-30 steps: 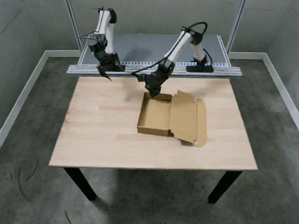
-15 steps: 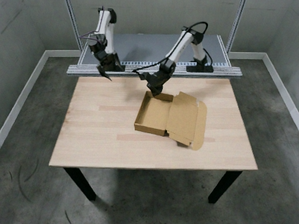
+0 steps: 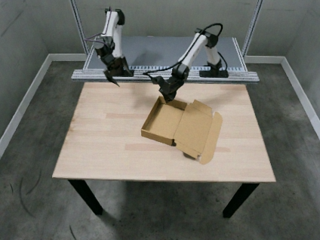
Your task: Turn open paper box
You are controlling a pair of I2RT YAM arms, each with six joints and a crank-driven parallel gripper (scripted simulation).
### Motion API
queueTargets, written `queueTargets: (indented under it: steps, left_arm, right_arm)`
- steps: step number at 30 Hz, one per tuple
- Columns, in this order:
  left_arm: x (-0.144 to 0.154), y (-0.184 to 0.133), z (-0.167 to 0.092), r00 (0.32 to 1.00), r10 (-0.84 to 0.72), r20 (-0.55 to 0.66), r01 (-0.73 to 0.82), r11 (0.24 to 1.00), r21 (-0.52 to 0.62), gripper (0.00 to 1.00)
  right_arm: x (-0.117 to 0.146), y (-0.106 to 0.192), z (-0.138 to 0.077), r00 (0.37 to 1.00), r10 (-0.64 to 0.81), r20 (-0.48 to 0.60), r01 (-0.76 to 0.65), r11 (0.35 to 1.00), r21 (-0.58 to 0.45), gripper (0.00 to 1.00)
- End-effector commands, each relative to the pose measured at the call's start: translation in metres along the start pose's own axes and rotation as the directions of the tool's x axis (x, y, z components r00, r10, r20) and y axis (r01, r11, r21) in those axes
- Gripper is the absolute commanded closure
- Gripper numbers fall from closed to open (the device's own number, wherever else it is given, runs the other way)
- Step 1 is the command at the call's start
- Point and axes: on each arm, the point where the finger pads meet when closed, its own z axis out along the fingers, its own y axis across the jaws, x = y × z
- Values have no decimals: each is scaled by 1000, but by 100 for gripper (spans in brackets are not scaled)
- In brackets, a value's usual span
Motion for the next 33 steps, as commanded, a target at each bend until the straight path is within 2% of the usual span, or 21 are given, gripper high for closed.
queueTargets:
  steps: [1, 15, 16, 22, 23, 25, 27, 32, 33]
  left_arm:
    - [-12, 1, -24, 996, 80, 29, -80, 997, -21, 100]
    - [-9, 1, -24, 995, 97, 23, -97, 995, -7, 100]
    - [-3, -1, -14, 996, 84, 14, -84, 996, 9, 88]
    - [-19, 4, -53, 992, 119, 40, -117, 992, -40, 15]
    - [-20, 5, -57, 992, 122, 42, -120, 992, -44, 2]
    - [-21, 7, -69, 991, 124, 43, -122, 991, -48, 0]
    - [-21, 7, -69, 991, 124, 43, -122, 991, -48, 0]
    - [-22, 6, -120, 991, 128, 40, -126, 991, -54, 0]
    - [-21, 4, -128, 991, 126, 39, -124, 991, -48, 12]
  right_arm:
    - [-6, -2, 0, 1000, -15, 17, 15, 1000, 6, 0]
    - [-6, -2, 0, 1000, -15, 17, 15, 1000, 6, 0]
    - [-6, -2, 0, 1000, -15, 17, 15, 1000, 6, 0]
    - [-6, -2, 0, 1000, -15, 17, 15, 1000, 6, 0]
    - [-13, 1, 0, 999, -25, 31, 25, 1000, -7, 0]
    - [-20, 7, 1, 998, -34, 47, 36, 999, -34, 0]
    - [-20, 7, 1, 998, -34, 47, 36, 999, -34, 0]
    - [-32, 30, 1, 996, -39, 74, 49, 989, -141, 0]
    - [-33, 33, 1, 996, -40, 77, 52, 986, -158, 0]
